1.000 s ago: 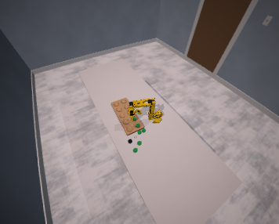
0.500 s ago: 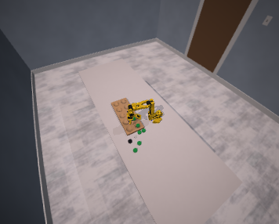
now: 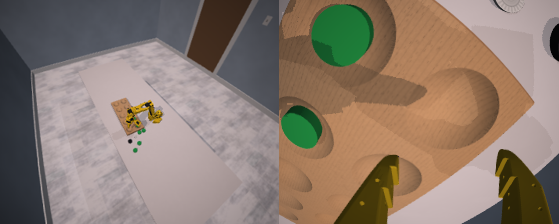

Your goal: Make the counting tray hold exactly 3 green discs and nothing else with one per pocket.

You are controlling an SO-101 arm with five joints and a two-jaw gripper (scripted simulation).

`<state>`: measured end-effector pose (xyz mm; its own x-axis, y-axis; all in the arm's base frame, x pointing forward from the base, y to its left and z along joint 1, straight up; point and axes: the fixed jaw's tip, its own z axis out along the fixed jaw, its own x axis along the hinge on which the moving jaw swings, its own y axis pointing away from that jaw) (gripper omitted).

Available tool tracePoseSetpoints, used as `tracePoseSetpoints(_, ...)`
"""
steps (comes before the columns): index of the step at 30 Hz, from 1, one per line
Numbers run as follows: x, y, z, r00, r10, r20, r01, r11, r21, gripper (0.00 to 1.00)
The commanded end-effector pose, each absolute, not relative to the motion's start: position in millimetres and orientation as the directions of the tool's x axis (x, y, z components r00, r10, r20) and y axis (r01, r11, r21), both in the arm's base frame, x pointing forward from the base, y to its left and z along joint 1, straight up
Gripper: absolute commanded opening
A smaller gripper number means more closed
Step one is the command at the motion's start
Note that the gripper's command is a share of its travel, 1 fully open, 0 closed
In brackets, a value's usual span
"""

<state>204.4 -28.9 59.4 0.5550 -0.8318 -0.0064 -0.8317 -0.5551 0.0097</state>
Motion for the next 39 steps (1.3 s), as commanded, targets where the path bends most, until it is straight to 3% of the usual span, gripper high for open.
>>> tracePoseSetpoints(1, 215, -17, 70, 0.46, -0.887, 0.028, -0.886, -0.461, -0.047, 0.27)
tracePoseSetpoints(18, 225, 35, 68, 0.051, -0.999, -0.006, -0.997, -0.051, -0.056, 0.27)
tracePoseSetpoints(39, 225, 89, 64, -0.361, -0.932, -0.038, -0.931, 0.362, -0.043, 0.27)
